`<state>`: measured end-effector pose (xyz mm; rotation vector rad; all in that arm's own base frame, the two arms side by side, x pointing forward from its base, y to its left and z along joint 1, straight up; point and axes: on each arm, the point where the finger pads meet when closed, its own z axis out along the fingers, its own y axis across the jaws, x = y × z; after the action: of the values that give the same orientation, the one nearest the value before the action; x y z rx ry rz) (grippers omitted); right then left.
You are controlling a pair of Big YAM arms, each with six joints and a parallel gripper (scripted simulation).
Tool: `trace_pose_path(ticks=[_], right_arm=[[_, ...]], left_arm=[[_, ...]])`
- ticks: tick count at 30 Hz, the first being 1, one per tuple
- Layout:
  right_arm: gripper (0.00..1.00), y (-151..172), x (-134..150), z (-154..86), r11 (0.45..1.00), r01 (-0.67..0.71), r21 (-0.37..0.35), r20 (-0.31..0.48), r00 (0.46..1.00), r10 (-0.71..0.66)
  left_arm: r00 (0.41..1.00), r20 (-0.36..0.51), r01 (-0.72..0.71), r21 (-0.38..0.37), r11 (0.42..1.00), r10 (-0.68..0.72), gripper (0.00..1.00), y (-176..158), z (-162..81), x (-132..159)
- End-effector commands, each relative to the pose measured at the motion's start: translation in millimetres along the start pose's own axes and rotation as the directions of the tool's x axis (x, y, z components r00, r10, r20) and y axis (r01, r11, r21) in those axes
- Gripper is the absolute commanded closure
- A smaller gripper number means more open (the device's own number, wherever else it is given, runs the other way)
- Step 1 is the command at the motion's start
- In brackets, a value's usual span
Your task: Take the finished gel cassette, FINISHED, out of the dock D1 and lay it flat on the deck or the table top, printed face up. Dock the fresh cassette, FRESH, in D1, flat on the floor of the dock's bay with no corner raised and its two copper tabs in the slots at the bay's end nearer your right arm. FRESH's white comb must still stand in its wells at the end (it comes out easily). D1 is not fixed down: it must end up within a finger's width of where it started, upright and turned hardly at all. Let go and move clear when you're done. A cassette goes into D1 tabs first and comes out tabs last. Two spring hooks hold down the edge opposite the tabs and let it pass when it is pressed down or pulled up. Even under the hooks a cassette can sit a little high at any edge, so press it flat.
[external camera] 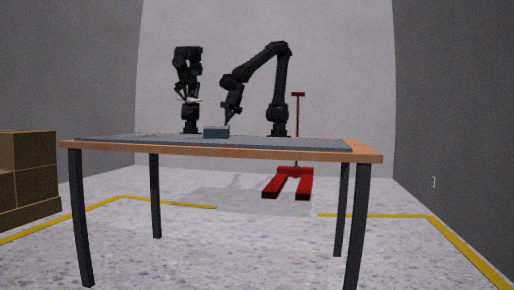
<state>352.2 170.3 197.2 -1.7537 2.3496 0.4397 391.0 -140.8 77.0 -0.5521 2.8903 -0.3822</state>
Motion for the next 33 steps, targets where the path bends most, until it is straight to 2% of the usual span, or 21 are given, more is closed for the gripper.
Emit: trace_pose_path(ticks=[1,10,12,23,33], right_arm=[[1.0,4.1,-11.6,10.7,0.999,0.045,0.0,0.004,0.999,-0.045],[1.0,13.5,-25.4,27.0,0.999,0.045,0.0,0.004,0.999,-0.045],[1.0,13.8,-25.4,29.8,1.0,-0.021,-0.002,-0.004,1.0,0.021],[1.0,15.9,-25.7,44.9,1.0,-0.024,-0.002,-0.004,1.0,0.024],[1.0,13.3,-21.0,39.0,0.999,-0.034,-0.002,-0.006,0.999,0.034]], left_arm=[[0.994,-0.106,0.012,-0.105,0.994,-0.024,1.0,41.0,47.4,30.3],[0.994,-0.106,0.012,-0.105,0.994,-0.024,1.0,41.0,47.4,30.3],[0.994,-0.106,0.012,-0.105,0.994,-0.024,1.0,41.0,47.4,30.3],[0.994,-0.106,0.012,-0.105,0.994,-0.024,1.0,41.0,47.4,30.3],[0.994,-0.106,0.012,-0.105,0.994,-0.024,1.0,41.0,47.4,30.3]])
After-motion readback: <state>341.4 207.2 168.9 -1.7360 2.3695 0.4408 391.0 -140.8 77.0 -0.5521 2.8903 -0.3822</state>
